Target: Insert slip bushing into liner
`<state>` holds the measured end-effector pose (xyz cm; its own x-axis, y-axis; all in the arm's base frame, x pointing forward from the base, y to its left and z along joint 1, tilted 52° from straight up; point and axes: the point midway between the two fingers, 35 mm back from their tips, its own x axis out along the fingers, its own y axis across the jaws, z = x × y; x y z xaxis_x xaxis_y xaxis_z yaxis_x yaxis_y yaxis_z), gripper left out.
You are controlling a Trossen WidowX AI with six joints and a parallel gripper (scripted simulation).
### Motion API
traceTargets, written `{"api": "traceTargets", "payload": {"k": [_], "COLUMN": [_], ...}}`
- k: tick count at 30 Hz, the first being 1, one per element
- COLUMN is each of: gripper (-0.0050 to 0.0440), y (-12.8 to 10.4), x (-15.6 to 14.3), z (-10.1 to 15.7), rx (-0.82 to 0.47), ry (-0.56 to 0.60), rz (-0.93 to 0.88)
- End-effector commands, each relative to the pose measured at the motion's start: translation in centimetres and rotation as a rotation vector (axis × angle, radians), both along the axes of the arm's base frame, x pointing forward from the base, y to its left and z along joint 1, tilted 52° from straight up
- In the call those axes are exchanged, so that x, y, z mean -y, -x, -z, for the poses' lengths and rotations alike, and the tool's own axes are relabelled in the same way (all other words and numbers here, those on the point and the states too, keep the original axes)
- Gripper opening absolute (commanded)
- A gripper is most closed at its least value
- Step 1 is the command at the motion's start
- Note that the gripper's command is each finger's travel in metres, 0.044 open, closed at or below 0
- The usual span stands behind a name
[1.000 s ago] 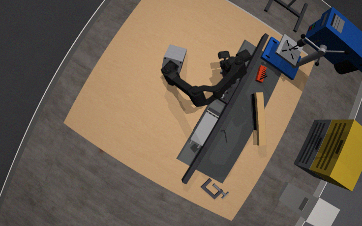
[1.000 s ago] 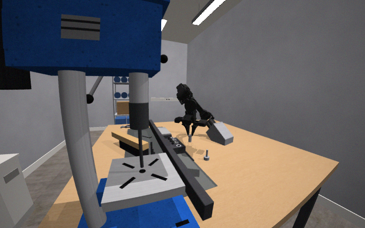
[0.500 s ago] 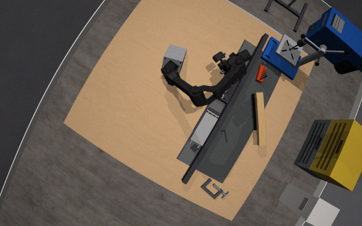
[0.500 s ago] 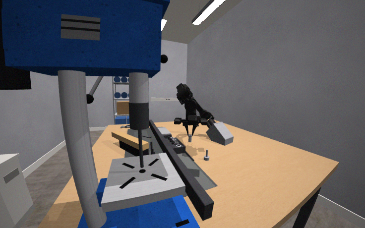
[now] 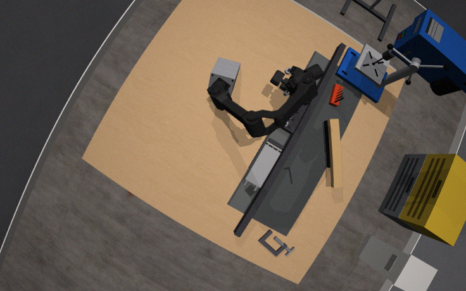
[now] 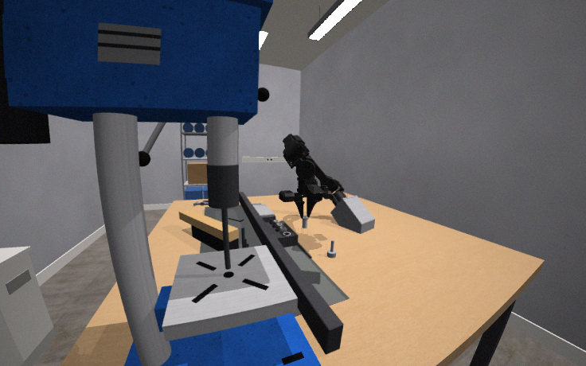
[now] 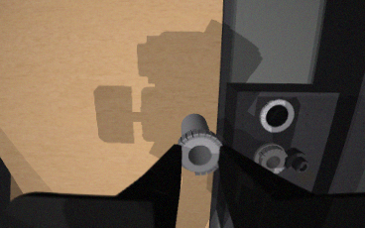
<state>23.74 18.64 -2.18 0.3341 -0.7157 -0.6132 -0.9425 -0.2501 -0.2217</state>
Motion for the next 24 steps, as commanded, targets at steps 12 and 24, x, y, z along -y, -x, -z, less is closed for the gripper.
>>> {"api": "traceTargets", "payload": {"k": [12, 24], "gripper": [-0.005, -0.005], "y": [-2.8, -4.9], "x": [-0.9, -1.3], "z": [-0.6, -0.9], "rx": [-0.013, -0.012], "ry": [-0.005, -0.005], "rz": [-0.025, -0.025]}}
